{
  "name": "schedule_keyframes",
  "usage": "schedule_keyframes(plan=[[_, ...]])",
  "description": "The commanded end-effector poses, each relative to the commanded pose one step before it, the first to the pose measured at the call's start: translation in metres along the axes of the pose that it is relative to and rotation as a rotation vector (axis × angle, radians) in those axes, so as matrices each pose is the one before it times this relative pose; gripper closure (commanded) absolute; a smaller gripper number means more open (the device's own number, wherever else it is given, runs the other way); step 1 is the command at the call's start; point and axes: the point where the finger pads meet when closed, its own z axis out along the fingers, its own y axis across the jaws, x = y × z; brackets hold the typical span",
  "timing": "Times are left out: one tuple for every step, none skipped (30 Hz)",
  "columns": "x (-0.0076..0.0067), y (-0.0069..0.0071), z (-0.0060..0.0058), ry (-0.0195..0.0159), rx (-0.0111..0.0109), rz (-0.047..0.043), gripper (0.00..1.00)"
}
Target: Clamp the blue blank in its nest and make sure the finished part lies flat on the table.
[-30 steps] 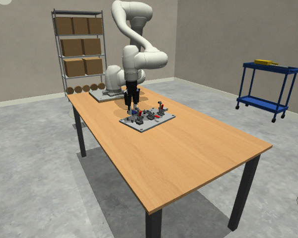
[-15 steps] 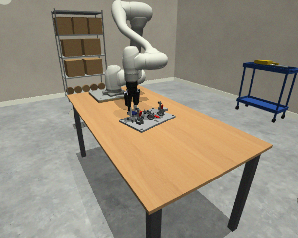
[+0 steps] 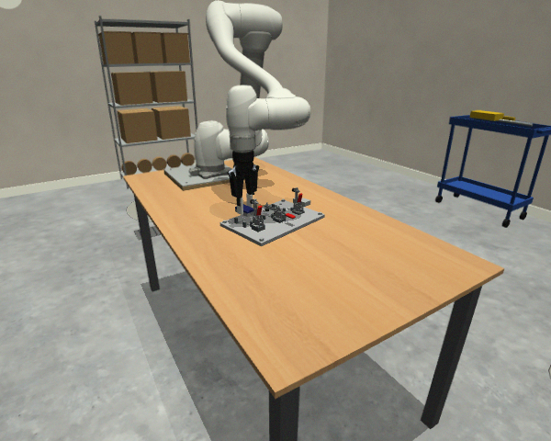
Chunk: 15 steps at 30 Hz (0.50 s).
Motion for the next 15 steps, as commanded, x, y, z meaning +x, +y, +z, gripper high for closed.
schedule_keyframes(plan=[[0.00013, -0.00454, 0.00441, -0.00257, 0.00472, 0.00357, 1.00], [-0.00003, -0.00002, 0.00011, 0.00000, 0.00000, 0.00000, 1.00], [-0.00004, -0.00002, 0.00015, 0.00000, 0.00000, 0.00000, 1.00], [-0.00005, -0.00003, 0.00020, 0.00000, 0.00000, 0.00000, 1.00], [-0.00006, -0.00004, 0.00024, 0.00000, 0.00000, 0.00000, 1.00], [-0.00006, -0.00004, 0.00027, 0.00000, 0.00000, 0.00000, 1.00], [-0.00007, -0.00005, 0.00031, 0.00000, 0.00000, 0.00000, 1.00], [-0.00008, -0.00005, 0.00033, 0.00000, 0.00000, 0.00000, 1.00], [-0.00008, -0.00005, 0.00035, 0.00000, 0.00000, 0.00000, 1.00], [-0.00009, -0.00006, 0.00036, 0.00000, 0.00000, 0.00000, 1.00], [-0.00009, -0.00006, 0.00037, 0.00000, 0.00000, 0.00000, 1.00], [0.00000, 0.00000, 0.00000, 0.00000, 0.00000, 0.00000, 1.00], [0.00000, 0.00000, 0.00000, 0.00000, 0.00000, 0.00000, 1.00], [-0.00008, -0.00005, 0.00036, 0.00000, 0.00000, 0.00000, 1.00], [-0.00008, -0.00005, 0.00035, 0.00000, 0.00000, 0.00000, 1.00]])
